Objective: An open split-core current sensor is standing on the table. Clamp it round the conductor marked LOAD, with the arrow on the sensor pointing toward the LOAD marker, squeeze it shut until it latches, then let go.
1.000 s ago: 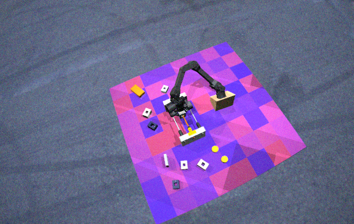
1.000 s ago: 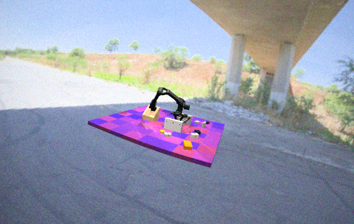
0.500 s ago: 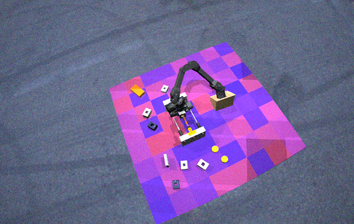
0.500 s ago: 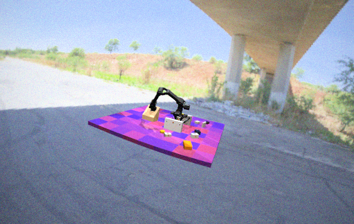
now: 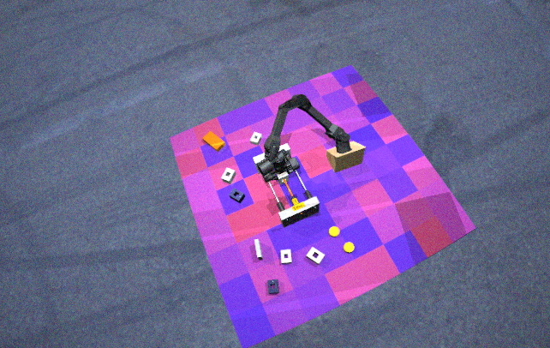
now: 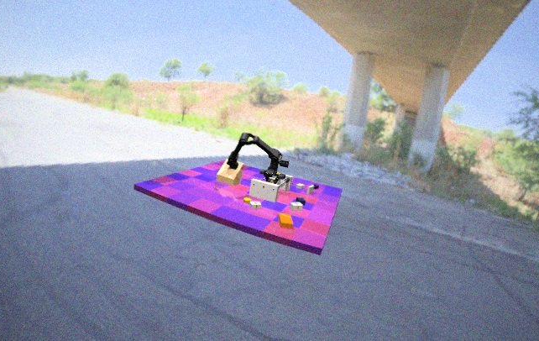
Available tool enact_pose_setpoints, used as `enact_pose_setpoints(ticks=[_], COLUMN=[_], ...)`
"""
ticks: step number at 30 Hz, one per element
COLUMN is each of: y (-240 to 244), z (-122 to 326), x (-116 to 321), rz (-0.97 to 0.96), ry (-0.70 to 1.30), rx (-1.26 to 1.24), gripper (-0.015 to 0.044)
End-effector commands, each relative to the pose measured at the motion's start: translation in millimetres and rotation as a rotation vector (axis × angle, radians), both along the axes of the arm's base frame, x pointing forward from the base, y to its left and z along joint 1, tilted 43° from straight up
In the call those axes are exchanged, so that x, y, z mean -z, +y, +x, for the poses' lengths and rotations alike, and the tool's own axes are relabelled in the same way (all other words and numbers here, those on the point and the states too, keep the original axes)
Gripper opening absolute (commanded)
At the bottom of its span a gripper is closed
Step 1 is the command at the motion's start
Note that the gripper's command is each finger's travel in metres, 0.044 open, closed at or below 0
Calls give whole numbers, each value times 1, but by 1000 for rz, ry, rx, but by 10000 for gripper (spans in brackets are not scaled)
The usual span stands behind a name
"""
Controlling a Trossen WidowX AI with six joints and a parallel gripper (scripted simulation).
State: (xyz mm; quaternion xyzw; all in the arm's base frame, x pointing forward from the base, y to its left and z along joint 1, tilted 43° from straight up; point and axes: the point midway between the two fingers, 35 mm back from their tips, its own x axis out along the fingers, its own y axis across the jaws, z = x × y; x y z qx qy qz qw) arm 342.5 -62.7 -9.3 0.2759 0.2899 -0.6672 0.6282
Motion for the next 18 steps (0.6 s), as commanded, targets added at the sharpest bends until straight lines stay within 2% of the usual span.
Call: enact_pose_setpoints(ticks=[1, 10, 16, 18], y=[0, 0, 0, 0], z=[0, 0, 0, 0], x=[0, 0, 0, 0], rz=[0, 0, 0, 0], ry=[-1, -1, -1, -1], rx=[1, 1, 1, 1], gripper=[270, 270, 427, 440])
